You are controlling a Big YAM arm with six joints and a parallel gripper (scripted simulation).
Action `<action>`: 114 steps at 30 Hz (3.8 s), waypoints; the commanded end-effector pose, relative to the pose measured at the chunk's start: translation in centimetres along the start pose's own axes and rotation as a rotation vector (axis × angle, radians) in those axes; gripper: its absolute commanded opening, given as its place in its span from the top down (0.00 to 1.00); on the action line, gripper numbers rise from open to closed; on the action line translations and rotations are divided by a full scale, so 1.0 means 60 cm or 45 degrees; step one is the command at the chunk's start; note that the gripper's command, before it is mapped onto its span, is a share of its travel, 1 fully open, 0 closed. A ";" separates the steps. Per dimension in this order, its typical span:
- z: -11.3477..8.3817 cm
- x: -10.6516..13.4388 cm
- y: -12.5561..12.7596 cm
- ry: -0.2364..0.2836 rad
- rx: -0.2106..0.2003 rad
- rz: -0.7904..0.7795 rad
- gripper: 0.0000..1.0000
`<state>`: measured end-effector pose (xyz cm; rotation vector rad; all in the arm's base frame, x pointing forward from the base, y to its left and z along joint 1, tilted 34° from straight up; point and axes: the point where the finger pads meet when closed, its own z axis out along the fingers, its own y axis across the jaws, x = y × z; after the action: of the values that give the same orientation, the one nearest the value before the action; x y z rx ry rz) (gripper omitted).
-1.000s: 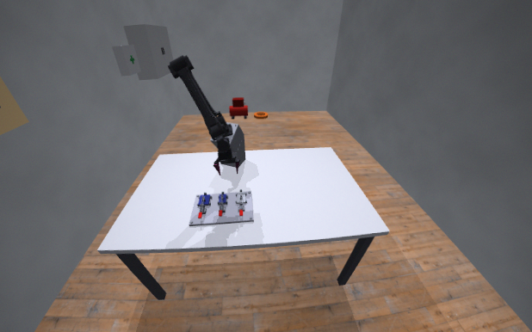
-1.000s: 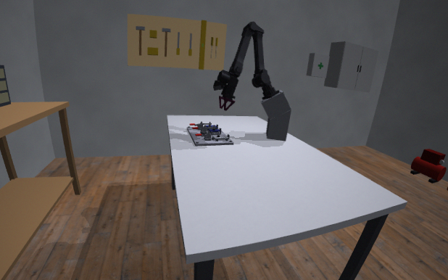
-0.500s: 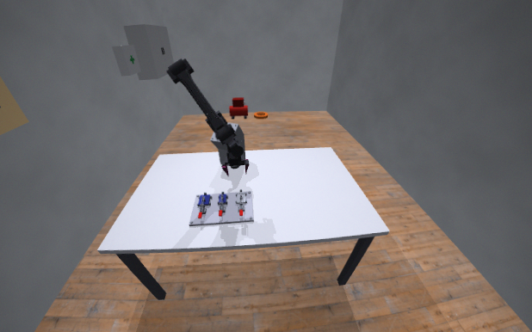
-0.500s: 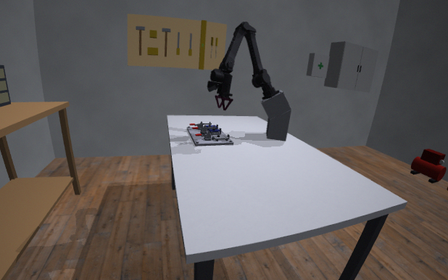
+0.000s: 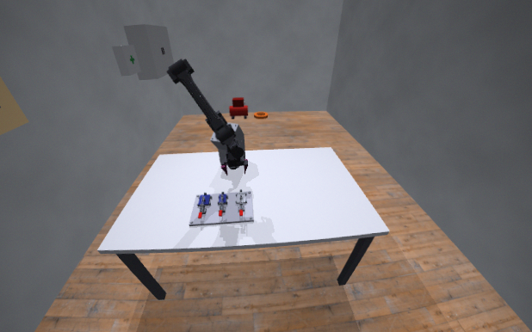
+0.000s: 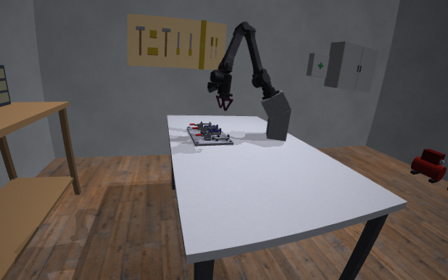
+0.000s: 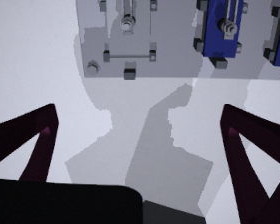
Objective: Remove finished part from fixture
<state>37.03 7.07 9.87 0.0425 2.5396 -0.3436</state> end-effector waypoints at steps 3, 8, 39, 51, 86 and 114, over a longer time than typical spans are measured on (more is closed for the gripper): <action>-0.018 -0.033 0.040 0.055 0.009 -0.006 0.00; -0.014 -0.019 0.016 0.070 0.028 0.021 0.00; -0.008 -0.005 0.013 0.089 0.037 0.005 1.00; -0.008 -0.004 0.012 0.091 0.038 0.004 1.00; -0.018 -0.033 0.017 0.051 0.023 0.024 0.08; -0.025 -0.051 0.021 0.025 0.012 0.034 0.08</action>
<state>37.27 8.68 10.09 0.0440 2.5999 -0.3745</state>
